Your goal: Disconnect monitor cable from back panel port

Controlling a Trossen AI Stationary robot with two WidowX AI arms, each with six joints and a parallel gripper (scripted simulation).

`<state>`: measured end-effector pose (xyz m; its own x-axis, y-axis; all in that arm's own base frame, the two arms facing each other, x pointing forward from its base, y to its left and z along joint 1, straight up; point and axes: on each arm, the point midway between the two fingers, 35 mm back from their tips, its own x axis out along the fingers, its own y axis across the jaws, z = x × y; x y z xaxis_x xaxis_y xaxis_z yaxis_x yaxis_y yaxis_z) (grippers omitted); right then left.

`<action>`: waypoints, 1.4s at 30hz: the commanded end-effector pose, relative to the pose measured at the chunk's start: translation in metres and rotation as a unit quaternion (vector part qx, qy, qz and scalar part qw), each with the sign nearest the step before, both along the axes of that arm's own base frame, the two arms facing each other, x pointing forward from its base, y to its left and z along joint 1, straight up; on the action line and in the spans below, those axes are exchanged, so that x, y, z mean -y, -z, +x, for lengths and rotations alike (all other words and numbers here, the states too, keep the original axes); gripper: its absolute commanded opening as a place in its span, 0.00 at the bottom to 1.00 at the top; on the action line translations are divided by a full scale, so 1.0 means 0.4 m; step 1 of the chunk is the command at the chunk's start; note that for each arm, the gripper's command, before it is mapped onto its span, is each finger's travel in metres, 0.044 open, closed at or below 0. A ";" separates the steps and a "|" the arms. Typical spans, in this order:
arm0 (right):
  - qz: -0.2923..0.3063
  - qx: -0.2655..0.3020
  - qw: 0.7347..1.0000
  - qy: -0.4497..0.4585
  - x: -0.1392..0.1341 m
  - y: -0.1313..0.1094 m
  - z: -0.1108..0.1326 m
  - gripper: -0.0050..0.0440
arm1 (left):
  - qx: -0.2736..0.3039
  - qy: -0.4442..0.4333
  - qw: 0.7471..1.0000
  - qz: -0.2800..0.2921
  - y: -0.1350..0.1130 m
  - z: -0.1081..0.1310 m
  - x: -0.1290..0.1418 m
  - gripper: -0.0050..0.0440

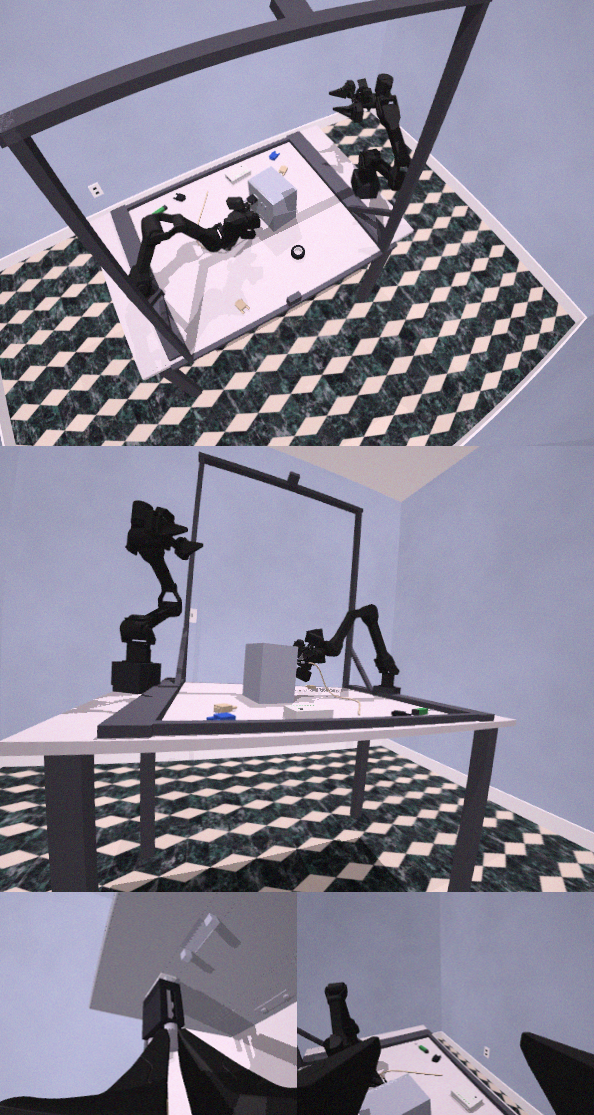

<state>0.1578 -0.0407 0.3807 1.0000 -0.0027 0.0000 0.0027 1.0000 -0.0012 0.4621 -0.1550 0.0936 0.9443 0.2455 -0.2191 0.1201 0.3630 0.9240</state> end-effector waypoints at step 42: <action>-0.002 0.001 1.000 -0.001 -0.003 -0.007 -0.001 1.00 | -0.048 0.000 0.982 -0.183 -0.044 0.007 -0.009 0.35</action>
